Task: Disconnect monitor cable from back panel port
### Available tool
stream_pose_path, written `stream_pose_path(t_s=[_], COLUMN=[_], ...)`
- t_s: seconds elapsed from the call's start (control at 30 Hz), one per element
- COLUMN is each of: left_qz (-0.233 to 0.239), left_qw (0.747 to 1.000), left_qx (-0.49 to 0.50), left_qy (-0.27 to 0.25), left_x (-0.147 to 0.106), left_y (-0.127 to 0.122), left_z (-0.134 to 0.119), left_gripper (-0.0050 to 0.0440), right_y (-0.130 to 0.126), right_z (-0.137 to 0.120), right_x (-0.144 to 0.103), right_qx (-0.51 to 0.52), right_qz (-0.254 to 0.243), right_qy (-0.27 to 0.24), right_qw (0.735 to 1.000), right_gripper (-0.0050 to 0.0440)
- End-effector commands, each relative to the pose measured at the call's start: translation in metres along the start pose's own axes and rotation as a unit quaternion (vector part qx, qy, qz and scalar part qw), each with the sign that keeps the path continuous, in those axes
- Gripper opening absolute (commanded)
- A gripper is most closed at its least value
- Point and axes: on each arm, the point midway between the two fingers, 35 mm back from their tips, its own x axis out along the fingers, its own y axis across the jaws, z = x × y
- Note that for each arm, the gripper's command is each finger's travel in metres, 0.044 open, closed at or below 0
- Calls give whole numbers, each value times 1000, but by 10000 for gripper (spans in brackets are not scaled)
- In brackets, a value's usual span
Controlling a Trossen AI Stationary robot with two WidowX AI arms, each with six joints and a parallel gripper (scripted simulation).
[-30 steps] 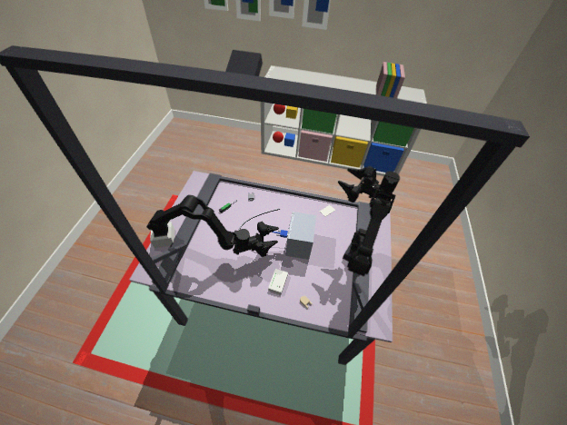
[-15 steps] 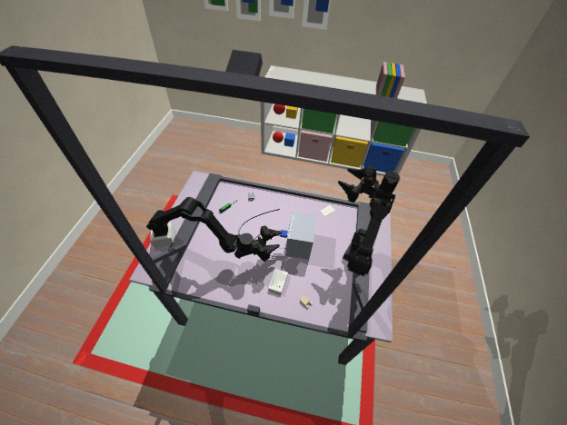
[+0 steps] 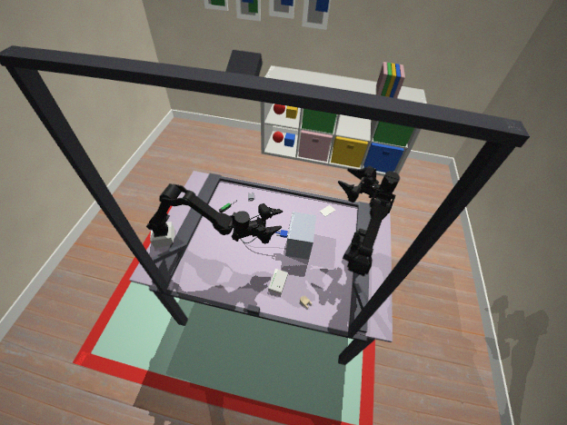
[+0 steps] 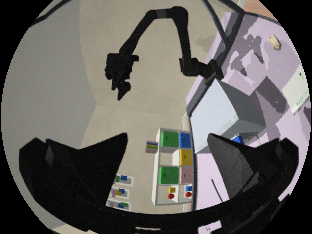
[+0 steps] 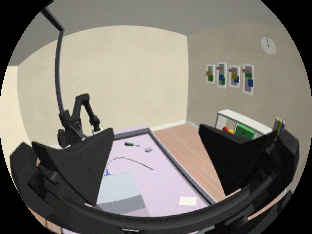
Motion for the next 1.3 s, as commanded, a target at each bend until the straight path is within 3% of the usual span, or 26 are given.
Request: stream_pose_path(t_s=[0.0,0.17,0.3,0.53,0.6,1.03,1.1,1.27], left_qz=[-1,-1,-3,-3,-3,16,18,19], left_qw=[1000,1000,995,954,954,776,759,751], left_qx=[0,-16,-96,-300,-300,-628,-649,-658], left_qy=[1,3,9,26,26,50,52,52], left_x=[-1,-2,-3,-10,-10,-29,-30,-31], left_y=[5,2,-15,-62,-62,-130,-134,-136], left_z=[0,-1,-3,-12,-12,-35,-37,-38], left_gripper=[440,440,440,440,440,440,440,440], right_y=[1,1,1,1,1,1,1,1], right_z=[3,3,3,3,3,3,3,3], right_x=[0,0,0,0,0,0,0,0], right_qx=[-3,-3,-3,-3,-3,-3,-3,-3], right_qz=[1,1,1,1,1,1,1,1], right_qy=[-1,-1,-1,-1,-1,-1,-1,-1], right_qw=[1000,1000,1000,1000,1000,1000,1000,1000], right_gripper=[440,440,440,440,440,440,440,440])
